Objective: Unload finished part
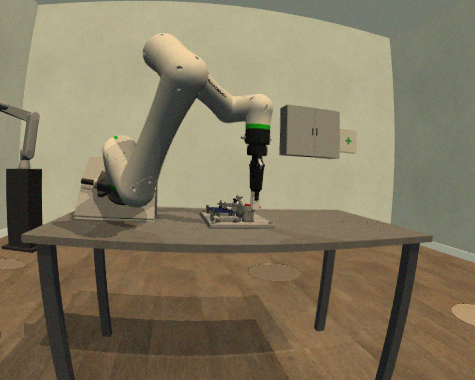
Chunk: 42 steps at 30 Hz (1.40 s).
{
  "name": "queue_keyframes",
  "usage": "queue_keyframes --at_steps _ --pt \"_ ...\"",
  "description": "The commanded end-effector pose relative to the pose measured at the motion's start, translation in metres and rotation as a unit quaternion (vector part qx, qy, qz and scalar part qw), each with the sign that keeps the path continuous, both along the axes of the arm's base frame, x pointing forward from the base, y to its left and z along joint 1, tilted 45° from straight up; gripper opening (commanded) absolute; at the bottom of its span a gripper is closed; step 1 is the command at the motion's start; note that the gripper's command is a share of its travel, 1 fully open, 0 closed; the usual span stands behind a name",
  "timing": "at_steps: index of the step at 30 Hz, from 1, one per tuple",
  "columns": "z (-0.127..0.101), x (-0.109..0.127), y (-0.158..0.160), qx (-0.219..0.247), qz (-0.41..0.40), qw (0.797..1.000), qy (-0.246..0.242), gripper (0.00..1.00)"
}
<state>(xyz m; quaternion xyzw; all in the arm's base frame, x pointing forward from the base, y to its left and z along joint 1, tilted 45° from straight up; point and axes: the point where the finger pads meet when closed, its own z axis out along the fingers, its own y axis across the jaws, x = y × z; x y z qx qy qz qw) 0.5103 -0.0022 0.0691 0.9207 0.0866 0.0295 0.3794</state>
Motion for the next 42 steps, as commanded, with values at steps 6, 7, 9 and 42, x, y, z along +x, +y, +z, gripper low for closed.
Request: queue_keyframes --at_steps 6,7,9,42 --pt "0.001 -0.004 0.0 0.0 0.0 1.0 0.0 0.11" --pt "0.001 -0.005 0.0 0.0 0.0 1.0 0.0 0.11" --pt "0.001 -0.006 0.0 0.0 0.0 1.0 0.0 0.11" --pt "0.001 -0.016 -0.002 0.0 0.0 1.0 0.0 0.11"
